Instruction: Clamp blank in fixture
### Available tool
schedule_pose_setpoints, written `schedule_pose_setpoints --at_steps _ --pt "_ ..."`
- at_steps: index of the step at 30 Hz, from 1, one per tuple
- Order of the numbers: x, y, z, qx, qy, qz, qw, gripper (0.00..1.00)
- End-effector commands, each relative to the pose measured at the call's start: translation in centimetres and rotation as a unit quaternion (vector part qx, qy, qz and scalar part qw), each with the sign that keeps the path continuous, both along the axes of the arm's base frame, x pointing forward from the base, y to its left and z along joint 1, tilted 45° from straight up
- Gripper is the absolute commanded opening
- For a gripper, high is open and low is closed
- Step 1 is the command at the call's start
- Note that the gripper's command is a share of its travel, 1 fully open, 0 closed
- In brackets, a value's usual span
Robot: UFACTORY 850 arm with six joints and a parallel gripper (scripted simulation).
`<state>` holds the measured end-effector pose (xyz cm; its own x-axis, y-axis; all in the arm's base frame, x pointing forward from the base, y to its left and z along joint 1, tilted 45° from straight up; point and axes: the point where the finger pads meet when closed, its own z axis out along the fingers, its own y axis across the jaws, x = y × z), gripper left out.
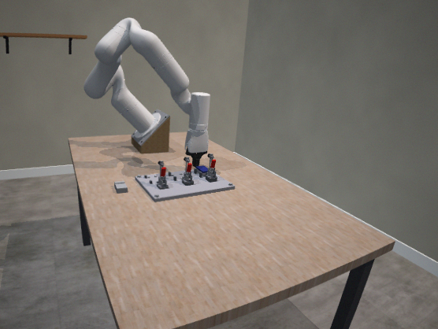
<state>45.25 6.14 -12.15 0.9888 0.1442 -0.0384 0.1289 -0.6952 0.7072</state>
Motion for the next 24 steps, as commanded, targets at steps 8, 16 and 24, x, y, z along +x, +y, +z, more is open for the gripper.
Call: schedule_pose_setpoints --at_steps 8,16,24 --pt "0.09 0.0 -0.04 0.0 -0.001 0.0 1.0 0.0" --pt "0.17 -0.19 -0.26 0.0 -0.001 0.0 1.0 0.0" --pt "0.2 -0.27 -0.36 0.0 -0.001 0.0 1.0 0.0"
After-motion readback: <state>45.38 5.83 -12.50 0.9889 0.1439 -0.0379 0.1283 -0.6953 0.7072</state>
